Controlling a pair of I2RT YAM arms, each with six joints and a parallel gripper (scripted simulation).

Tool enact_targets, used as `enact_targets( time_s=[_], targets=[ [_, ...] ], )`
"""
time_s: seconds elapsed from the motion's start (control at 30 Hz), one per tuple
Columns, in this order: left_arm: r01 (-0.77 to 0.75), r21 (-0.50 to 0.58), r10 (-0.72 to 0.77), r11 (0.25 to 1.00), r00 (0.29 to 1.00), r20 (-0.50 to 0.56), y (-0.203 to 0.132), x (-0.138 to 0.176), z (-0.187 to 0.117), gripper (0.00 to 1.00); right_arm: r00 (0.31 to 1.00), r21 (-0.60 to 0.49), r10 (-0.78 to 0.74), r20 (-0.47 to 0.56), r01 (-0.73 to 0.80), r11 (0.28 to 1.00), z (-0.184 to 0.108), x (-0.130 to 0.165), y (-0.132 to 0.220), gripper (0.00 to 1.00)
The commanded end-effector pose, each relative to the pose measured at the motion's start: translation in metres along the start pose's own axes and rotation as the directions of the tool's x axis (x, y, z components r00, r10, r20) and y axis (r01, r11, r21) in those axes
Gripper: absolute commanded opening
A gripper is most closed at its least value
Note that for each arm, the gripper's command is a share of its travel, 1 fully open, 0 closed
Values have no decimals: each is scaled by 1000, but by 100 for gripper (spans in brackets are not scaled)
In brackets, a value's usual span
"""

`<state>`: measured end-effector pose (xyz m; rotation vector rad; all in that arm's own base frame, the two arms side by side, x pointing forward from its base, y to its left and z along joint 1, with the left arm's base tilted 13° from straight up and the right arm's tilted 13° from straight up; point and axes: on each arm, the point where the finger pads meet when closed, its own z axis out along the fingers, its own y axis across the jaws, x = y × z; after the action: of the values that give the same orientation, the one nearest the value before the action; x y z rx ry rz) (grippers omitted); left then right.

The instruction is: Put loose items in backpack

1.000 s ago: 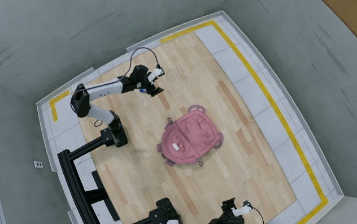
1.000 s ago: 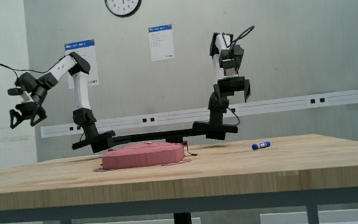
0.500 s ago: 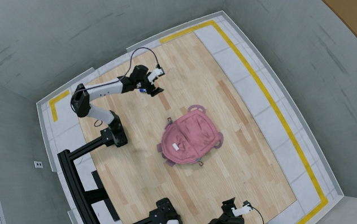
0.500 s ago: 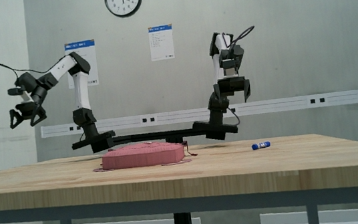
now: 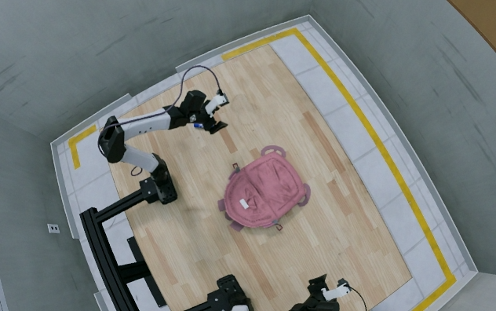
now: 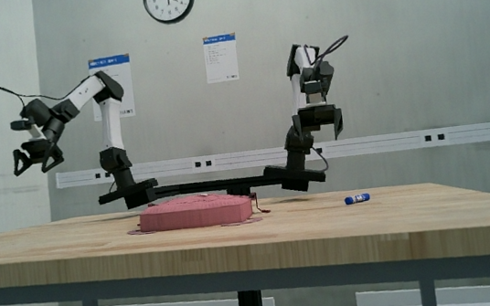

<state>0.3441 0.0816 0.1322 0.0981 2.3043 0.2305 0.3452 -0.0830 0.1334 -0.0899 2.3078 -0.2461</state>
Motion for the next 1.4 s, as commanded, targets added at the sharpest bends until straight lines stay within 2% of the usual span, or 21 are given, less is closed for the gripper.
enact_targets(
  time_s=[0.0,1.07,1.1,1.17,1.37],
  targets=[
    [-5,-2,5,1000,1000,17,0,-6,-2,90,1000,1,-1,14,1,1000,-2,-5,0,90],
    [-5,-2,5,1000,1000,17,0,-6,-2,90,1000,1,-1,14,1,1000,-2,-5,0,90],
    [-5,-2,5,1000,1000,17,0,-6,-2,90,999,7,-35,23,35,999,-5,1,8,0],
    [-5,-2,5,1000,1000,17,0,-6,-2,90,999,7,-35,23,35,999,-5,1,8,0],
    [-5,-2,5,1000,1000,17,0,-6,-2,90,987,10,-159,35,159,987,-16,21,41,0]
  ],
)
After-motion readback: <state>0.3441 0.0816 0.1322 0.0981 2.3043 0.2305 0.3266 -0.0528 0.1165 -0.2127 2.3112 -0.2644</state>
